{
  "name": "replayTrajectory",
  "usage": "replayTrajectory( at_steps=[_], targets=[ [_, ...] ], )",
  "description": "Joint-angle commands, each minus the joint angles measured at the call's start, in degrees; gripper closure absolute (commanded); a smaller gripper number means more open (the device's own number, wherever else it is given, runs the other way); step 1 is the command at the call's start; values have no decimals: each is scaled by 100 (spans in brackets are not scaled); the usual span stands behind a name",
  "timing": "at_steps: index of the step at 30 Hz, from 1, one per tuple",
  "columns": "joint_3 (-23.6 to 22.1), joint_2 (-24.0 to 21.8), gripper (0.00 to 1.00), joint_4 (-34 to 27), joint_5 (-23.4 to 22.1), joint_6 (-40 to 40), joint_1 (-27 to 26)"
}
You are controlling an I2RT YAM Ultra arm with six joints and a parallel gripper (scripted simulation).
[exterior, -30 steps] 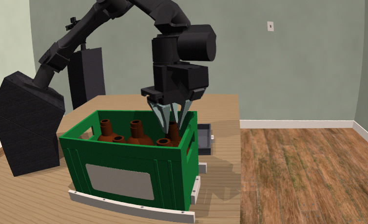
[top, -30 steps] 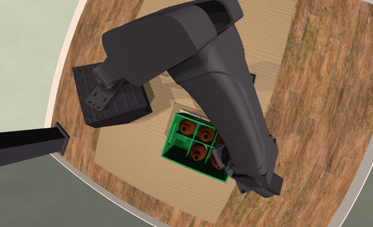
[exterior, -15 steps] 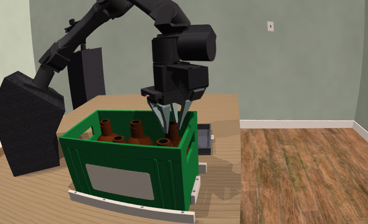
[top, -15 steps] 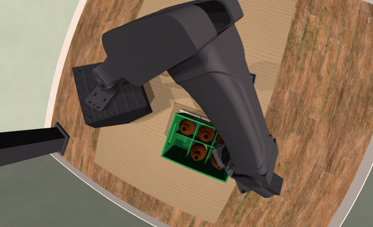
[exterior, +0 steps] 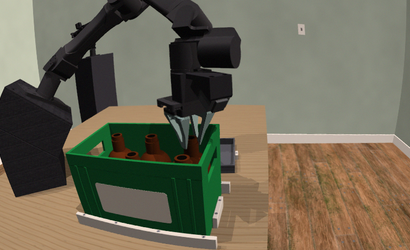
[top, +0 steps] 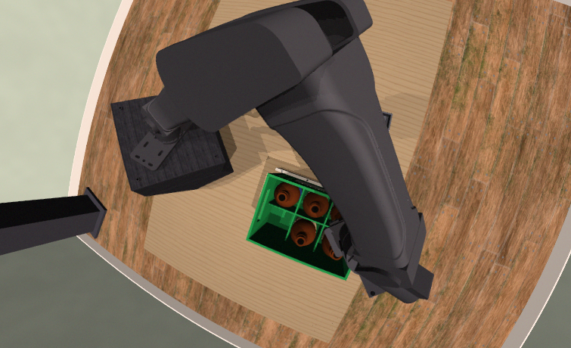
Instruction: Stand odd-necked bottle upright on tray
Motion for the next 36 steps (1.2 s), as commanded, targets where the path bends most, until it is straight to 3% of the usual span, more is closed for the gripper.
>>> replayTrajectory(
  at_steps=[1,4,5,36],
  targets=[
    [-30,-12,100,31,46,28,-80],
    [-30,-12,100,31,46,28,-80],
    [-30,-12,39,31,46,28,-80],
    [-30,-12,39,31,46,27,-80]
  ],
)
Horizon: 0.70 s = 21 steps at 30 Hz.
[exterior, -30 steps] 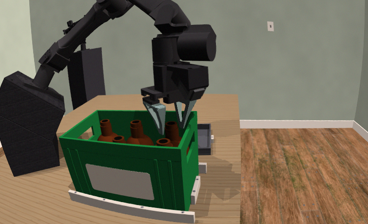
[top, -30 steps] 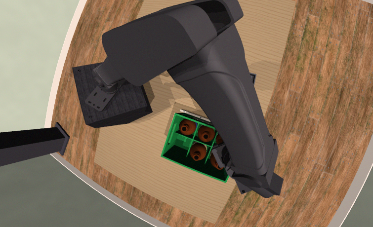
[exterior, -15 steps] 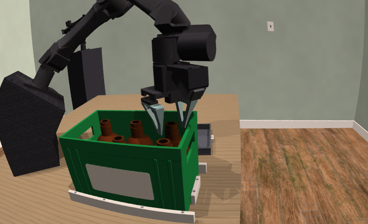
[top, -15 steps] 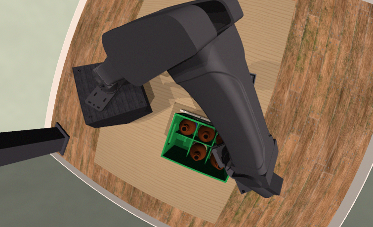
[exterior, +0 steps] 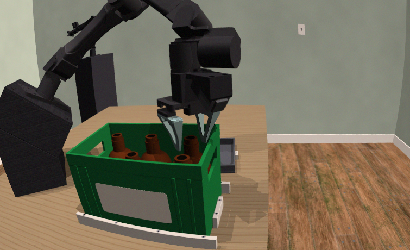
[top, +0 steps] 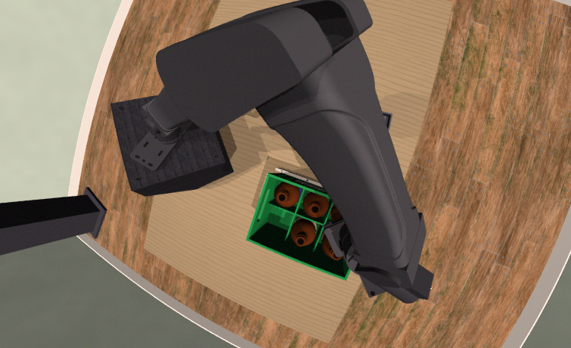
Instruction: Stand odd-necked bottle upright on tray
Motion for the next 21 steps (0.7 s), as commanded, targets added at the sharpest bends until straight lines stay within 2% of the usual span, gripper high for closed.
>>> replayTrajectory(
  at_steps=[1,13,21],
  targets=[
    [-30,-12,39,31,43,27,-80],
    [157,-186,39,-149,8,-63,-131],
    [291,-316,39,-490,-68,-212,-264]
  ],
)
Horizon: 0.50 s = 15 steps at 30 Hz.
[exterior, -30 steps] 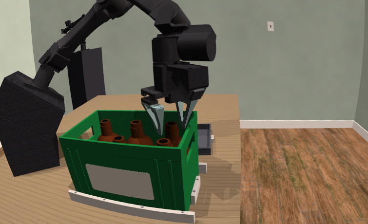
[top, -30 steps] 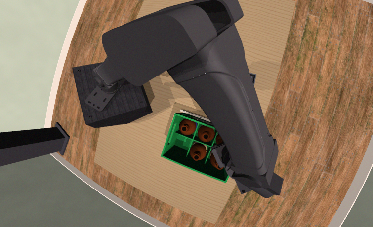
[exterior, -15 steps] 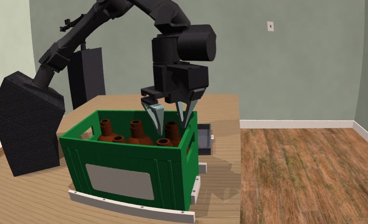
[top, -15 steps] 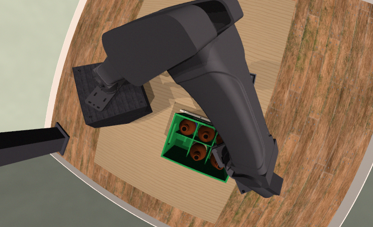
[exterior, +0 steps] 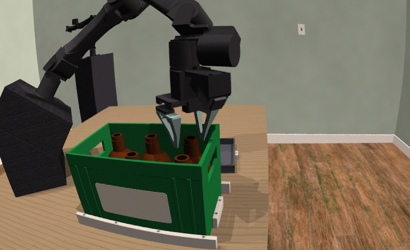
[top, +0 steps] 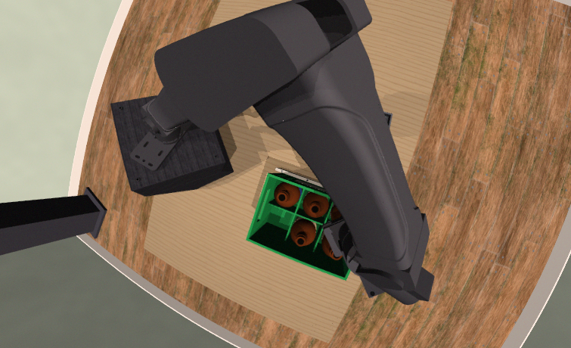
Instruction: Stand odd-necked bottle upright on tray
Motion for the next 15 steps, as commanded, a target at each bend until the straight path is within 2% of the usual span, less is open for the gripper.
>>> replayTrajectory(
  at_steps=[1,15],
  targets=[
    [241,-322,39,-291,-49,-141,-261],
    [705,-473,39,-1091,-145,-476,-559]
  ],
)
